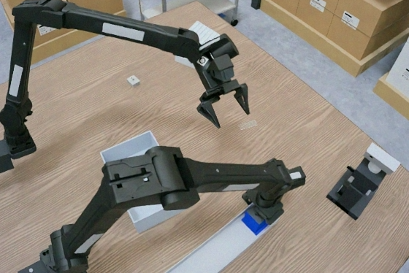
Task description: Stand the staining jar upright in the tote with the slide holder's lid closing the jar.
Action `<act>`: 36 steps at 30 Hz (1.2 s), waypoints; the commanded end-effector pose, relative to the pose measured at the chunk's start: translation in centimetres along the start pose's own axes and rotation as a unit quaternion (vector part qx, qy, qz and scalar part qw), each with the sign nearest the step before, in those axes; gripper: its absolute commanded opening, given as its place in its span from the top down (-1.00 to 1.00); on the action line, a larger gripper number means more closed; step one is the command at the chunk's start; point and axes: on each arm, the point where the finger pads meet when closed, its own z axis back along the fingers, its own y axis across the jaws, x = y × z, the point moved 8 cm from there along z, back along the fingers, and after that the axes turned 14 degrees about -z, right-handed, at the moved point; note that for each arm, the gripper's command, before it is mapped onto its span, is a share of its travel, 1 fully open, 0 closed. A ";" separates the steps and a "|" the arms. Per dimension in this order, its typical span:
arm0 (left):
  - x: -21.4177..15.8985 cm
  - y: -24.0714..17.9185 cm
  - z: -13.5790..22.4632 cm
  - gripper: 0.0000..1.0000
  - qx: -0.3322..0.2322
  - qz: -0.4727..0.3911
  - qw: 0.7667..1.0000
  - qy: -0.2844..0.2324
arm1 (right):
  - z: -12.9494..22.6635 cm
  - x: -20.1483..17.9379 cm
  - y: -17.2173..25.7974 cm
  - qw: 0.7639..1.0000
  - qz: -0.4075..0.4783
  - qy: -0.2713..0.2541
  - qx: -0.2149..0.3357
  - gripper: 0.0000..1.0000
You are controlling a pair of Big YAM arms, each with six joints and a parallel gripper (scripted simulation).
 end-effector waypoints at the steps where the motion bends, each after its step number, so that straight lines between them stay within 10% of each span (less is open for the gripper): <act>1: 0.1 2.1 0.5 -1.00 0.014 -0.010 1.000 -0.004 | -0.5 1.5 -1.0 1.000 -0.002 -0.018 -0.002 -0.73; 20: 0.1 2.1 0.5 -1.00 0.014 -0.010 1.000 -0.004 | -1.9 1.6 -1.0 1.000 -0.004 -0.022 -0.003 -0.37; 27: 0.1 2.1 0.5 -1.00 0.014 -0.010 1.000 -0.004 | 0.1 1.7 -0.4 0.999 -0.003 -0.039 -0.002 0.03; 29: 0.1 2.1 0.5 -1.00 0.014 -0.010 1.000 -0.004 | 0.4 1.4 -0.4 0.999 -0.003 -0.034 -0.002 0.48; 32: 0.1 2.1 0.5 -1.00 0.014 -0.010 1.000 -0.004 | 2.8 1.6 0.1 0.999 -0.003 -0.036 -0.001 -0.13; 36: 0.1 2.1 0.5 -1.00 0.014 -0.010 1.000 -0.004 | 6.5 1.7 0.2 0.999 -0.003 -0.042 -0.002 -0.13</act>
